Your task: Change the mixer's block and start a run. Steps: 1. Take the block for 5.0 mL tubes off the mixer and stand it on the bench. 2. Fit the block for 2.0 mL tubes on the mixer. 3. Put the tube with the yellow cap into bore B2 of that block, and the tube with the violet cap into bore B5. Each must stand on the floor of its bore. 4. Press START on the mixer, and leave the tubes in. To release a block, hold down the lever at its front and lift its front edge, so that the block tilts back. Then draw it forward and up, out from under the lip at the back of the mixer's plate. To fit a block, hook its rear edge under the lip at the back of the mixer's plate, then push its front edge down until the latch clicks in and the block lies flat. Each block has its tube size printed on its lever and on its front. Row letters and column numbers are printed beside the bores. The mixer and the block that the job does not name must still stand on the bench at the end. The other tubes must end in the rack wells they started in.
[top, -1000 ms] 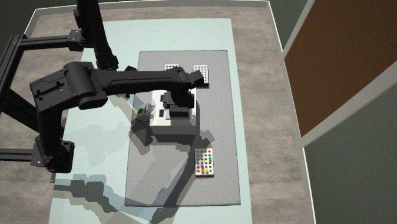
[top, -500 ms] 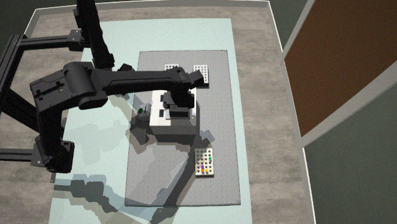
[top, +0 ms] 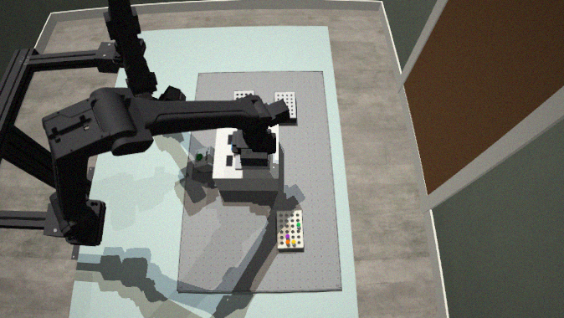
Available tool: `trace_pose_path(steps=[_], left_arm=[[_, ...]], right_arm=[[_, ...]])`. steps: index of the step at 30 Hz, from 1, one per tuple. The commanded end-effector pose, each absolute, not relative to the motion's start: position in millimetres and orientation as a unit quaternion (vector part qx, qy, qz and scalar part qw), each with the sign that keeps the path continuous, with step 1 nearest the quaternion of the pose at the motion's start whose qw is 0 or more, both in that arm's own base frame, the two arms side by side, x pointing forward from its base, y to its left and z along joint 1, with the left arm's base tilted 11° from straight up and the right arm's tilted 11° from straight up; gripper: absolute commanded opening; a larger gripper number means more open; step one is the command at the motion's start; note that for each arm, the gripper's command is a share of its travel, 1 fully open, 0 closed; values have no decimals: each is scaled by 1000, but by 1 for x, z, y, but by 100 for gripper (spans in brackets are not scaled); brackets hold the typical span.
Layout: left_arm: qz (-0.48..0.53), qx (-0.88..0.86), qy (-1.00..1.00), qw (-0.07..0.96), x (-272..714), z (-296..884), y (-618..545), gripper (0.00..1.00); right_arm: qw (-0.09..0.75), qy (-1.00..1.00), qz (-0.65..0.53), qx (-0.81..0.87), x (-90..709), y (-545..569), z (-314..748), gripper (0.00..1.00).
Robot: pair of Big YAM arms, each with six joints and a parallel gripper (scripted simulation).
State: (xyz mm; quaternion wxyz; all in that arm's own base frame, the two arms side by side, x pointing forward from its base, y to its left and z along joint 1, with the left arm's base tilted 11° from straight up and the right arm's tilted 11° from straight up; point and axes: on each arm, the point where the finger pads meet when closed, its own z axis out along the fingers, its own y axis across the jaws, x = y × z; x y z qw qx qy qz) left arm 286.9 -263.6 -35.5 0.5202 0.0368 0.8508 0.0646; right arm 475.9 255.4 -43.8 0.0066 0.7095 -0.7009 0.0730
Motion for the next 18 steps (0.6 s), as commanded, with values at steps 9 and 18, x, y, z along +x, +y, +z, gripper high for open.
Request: trace_pose_path(steps=[9, 18], left_arm=[[47, 23, 848, 527, 274, -24, -267, 0], [30, 15, 844, 535, 260, 8, -277, 0]], right_arm=[[11, -692, 70, 719, 471, 255, -44, 0], [11, -692, 70, 719, 471, 255, -43, 0]])
